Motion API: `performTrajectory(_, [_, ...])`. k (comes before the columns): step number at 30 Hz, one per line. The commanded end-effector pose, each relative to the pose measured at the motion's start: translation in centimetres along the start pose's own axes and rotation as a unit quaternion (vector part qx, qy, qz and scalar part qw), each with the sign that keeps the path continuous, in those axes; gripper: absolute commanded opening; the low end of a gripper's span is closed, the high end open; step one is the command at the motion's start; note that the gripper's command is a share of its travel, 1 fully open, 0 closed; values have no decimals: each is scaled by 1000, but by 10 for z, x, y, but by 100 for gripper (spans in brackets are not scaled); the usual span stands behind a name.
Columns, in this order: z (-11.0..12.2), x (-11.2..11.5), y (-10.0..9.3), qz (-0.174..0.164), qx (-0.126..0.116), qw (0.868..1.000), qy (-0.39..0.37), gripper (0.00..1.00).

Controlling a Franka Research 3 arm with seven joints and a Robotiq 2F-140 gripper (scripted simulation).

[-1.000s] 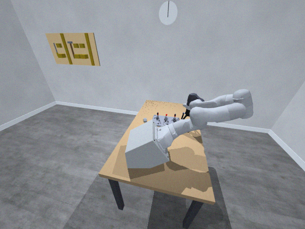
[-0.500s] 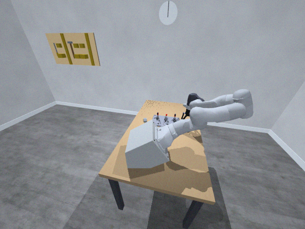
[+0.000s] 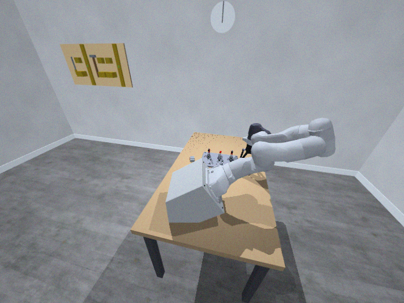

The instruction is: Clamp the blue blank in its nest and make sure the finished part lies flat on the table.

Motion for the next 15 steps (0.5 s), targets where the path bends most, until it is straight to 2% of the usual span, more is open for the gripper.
performTrajectory(1, [0,-1,0,1,0,1000,0,58])
performTrajectory(5, [0,-1,0,1,0,1000,0,58])
performTrajectory(6, [0,-1,0,1,0,1000,0,0])
performTrajectory(15, [0,-1,0,1,0,1000,0,0])
Point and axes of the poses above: the point where the finger pads meet when closed, its own y axis out along the fingers, its own z axis across the jaws, x = y × z, the point moved 7 cm from there along -y, back along the fingers, and after that the axes turned 14 degrees about -y, right-handed, at the moved point
